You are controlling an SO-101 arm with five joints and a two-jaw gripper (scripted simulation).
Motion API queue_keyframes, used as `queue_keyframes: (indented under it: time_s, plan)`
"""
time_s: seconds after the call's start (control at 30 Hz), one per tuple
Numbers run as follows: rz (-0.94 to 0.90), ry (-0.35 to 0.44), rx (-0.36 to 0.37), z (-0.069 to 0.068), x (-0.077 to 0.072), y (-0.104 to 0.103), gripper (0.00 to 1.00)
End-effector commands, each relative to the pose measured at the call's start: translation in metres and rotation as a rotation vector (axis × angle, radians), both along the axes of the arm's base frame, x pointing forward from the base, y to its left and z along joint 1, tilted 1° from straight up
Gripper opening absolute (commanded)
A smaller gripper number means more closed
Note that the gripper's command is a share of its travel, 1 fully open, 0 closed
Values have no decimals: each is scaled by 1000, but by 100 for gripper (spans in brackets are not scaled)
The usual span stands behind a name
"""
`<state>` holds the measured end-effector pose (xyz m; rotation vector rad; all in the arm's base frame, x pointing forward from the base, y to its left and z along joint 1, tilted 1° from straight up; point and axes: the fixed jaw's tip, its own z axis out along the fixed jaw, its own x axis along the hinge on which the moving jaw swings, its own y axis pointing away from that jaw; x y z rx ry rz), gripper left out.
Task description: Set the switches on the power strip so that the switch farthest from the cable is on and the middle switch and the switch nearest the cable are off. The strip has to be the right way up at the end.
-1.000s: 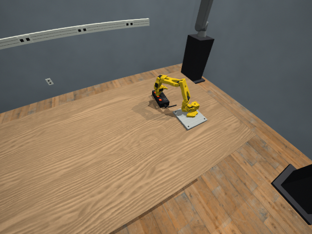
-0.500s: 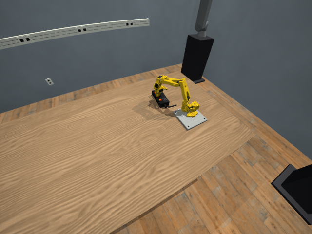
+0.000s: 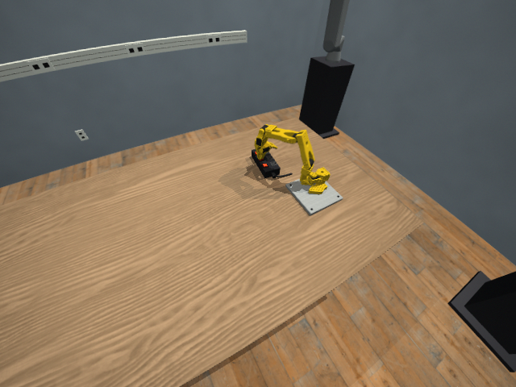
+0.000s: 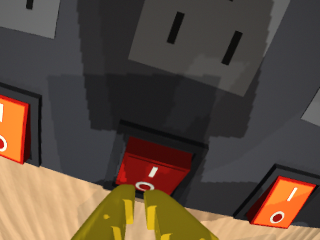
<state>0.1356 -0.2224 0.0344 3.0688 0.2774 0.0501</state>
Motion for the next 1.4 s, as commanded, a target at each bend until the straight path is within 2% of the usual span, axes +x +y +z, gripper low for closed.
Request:
queue_keyframes:
  time_s: [0.0, 0.57, 1.37]
  plan:
    - [2, 37, 55, -9, -5, 5, 0]
    - [1, 33, 49, 17, -2, 0, 0]
    - [1, 33, 48, 18, -2, 0, 0]
